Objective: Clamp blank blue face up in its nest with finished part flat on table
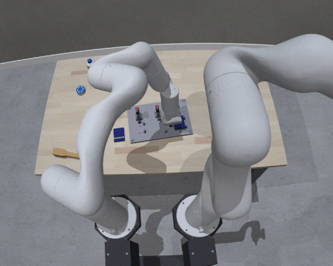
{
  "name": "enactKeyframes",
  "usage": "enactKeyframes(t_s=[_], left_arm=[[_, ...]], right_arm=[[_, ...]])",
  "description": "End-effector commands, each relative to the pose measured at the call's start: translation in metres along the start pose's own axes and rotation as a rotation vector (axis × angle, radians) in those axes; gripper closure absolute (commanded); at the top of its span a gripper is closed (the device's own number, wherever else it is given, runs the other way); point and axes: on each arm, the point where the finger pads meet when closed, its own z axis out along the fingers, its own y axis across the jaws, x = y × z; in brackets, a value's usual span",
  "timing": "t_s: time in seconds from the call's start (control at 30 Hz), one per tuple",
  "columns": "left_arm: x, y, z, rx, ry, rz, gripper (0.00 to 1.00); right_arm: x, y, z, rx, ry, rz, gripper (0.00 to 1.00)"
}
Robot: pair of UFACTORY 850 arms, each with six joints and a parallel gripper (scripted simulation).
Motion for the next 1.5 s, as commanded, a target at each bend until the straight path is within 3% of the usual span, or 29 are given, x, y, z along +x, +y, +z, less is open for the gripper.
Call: enactKeyframes(t_s=[0.0, 1.47], left_arm=[[-0.0012, -0.0007, -0.001, 0.001, -0.002, 0.0, 1.0], [-0.0012, -0.0082, -0.001, 0.001, -0.002, 0.0, 1.0]], right_arm=[[0.0004, 0.0, -0.0009, 0.0, 0.002, 0.0, 0.0], [0.0004, 0.0, -0.0009, 0.0, 0.002, 0.0, 0.0]])
